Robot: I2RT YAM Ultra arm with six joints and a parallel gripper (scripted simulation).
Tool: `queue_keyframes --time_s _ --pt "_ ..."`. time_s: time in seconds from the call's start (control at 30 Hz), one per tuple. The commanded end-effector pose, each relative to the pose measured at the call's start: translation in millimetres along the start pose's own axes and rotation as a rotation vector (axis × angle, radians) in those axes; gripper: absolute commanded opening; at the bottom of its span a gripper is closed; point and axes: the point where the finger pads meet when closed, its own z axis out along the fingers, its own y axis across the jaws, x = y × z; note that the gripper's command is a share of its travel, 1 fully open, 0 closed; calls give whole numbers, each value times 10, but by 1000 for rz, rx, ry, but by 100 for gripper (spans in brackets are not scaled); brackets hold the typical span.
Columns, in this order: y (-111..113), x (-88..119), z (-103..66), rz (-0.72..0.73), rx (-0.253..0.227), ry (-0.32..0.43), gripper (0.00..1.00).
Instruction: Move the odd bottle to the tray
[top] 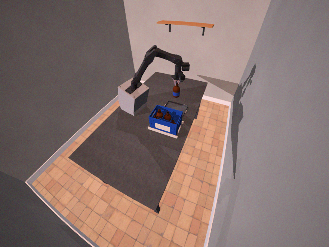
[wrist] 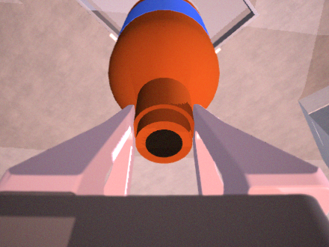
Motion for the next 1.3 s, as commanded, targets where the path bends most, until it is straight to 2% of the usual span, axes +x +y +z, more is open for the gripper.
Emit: queue_keyframes --time_s 0.0,0.07,0.1,0.3,0.4,0.53,1.27 --pt "92 -1 -159 -8 -32 -23 0" --pt "92 -1 -159 -8 -32 -23 0" --pt "96 -14 -224 -5 -48 -28 0" --pt "164 -12 -157 -1 -61 -32 0" --pt "166 3 -103 -3 -52 -29 0" --pt "177 -6 -164 1 -70 -35 0" --pt "170 12 -111 -3 -57 -31 0"
